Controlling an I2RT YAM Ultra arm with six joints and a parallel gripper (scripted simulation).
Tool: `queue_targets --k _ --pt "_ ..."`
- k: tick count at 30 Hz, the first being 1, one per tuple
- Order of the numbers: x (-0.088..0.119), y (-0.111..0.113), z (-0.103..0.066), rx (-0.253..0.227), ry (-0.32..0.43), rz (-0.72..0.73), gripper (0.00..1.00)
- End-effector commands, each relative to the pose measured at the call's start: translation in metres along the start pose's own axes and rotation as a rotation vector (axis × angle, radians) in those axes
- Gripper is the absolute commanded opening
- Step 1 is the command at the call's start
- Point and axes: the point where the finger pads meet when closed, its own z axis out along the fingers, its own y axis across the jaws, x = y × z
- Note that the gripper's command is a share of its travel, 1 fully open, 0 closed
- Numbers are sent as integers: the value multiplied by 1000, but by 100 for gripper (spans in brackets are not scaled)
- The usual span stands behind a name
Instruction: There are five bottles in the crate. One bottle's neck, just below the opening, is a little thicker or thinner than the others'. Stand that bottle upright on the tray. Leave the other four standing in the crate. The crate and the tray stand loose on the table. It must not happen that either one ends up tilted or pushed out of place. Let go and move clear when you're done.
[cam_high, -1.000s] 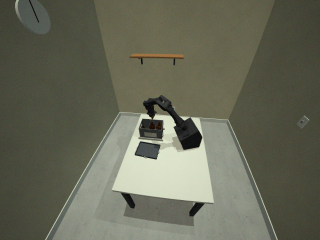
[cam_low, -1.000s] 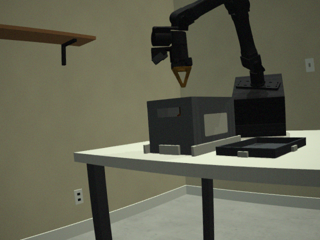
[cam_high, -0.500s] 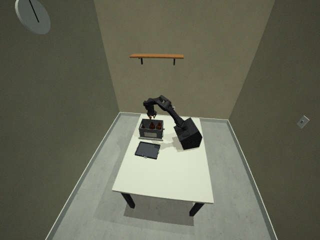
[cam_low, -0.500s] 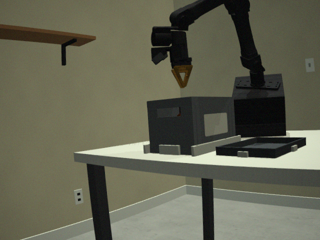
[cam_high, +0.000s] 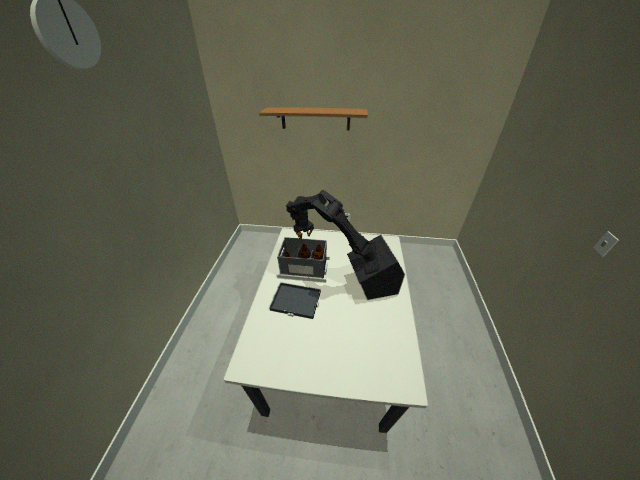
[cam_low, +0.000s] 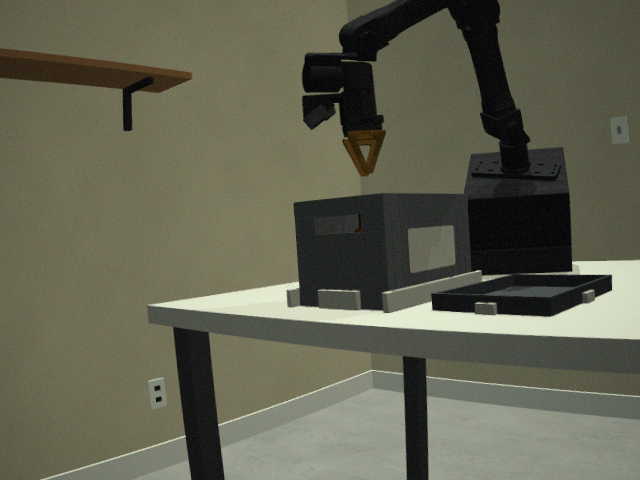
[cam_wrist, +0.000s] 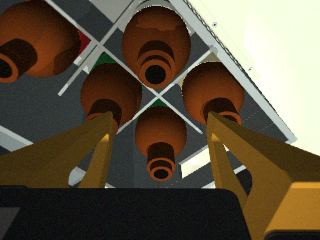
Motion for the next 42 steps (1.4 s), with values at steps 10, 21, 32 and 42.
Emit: queue_targets --k 10,21,32,42 --pt "-13 5 -19 -10 -61 -10 61" --pt "-14 5 -18 -10 -62 -10 61" --pt "-14 6 -5 -8 -50 -13 61" --pt "-2 -1 16 5 -3 4 61"
